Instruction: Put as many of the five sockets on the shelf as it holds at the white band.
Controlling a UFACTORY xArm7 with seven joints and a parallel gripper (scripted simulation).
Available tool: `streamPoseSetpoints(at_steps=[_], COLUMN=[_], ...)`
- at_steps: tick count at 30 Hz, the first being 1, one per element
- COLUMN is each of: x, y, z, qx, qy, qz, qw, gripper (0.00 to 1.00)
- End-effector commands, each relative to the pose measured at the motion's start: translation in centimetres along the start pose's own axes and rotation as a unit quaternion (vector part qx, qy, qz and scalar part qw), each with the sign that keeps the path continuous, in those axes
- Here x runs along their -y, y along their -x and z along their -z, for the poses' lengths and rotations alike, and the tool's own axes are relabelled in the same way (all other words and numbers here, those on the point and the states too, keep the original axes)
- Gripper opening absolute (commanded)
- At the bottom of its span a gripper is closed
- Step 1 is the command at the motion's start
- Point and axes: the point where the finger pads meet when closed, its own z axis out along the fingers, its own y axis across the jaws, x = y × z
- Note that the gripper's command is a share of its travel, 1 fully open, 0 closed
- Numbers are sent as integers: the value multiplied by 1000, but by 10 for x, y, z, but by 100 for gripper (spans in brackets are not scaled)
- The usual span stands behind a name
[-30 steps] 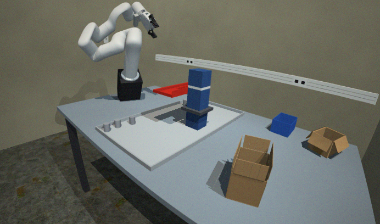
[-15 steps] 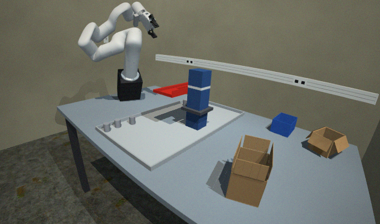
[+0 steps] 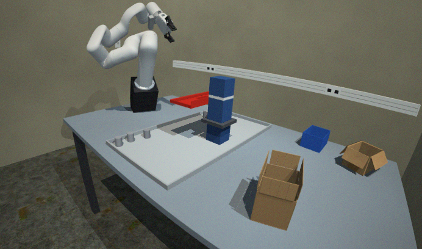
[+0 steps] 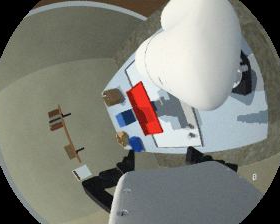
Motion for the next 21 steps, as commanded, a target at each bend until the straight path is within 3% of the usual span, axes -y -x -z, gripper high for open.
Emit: streamPoseSetpoints(at_steps=[1,16,21], x=[0,1,21], y=[0,0,5], z=[1,0,-16], qx=[1,0,-16], qy=[0,1,12], qz=[0,0,-2], qw=[1000,1000,1000], gripper=[100,100,100])
